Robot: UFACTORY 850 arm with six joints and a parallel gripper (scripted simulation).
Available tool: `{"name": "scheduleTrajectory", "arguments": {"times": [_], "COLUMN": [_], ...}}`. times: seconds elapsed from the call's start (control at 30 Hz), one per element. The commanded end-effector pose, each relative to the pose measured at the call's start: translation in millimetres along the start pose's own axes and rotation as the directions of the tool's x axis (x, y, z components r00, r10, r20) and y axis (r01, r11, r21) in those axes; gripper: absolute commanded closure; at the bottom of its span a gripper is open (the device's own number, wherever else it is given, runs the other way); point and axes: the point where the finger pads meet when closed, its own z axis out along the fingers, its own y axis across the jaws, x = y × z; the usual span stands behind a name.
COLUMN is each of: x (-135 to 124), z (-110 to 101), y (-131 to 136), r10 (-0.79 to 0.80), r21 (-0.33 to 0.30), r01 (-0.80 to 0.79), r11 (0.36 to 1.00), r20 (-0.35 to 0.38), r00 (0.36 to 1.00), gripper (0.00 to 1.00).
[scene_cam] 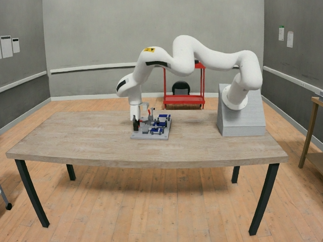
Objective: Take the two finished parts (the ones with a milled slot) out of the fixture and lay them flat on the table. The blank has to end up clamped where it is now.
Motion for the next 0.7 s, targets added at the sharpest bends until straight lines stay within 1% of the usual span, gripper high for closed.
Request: {"name": "scheduleTrajectory", "arguments": {"times": [0.0,0.03,0.07,0.67], "x": [-0.8,-0.8,-0.8,-0.9], "z": [-0.9,-0.9,-0.9,-1.0], "y": [0.1,0.1,0.1,-0.1], "r10": [0.0,0.0,0.0,0.0], "r21": [0.0,0.0,0.0,0.0], "r01": [0.0,0.0,0.0,0.0], "r11": [1.0,1.0,1.0,1.0], "r20": [0.002,0.002,0.002,0.002], "r00": [1.0,1.0,1.0,1.0], "gripper": [0.52,0.52,1.0,1.0]}}
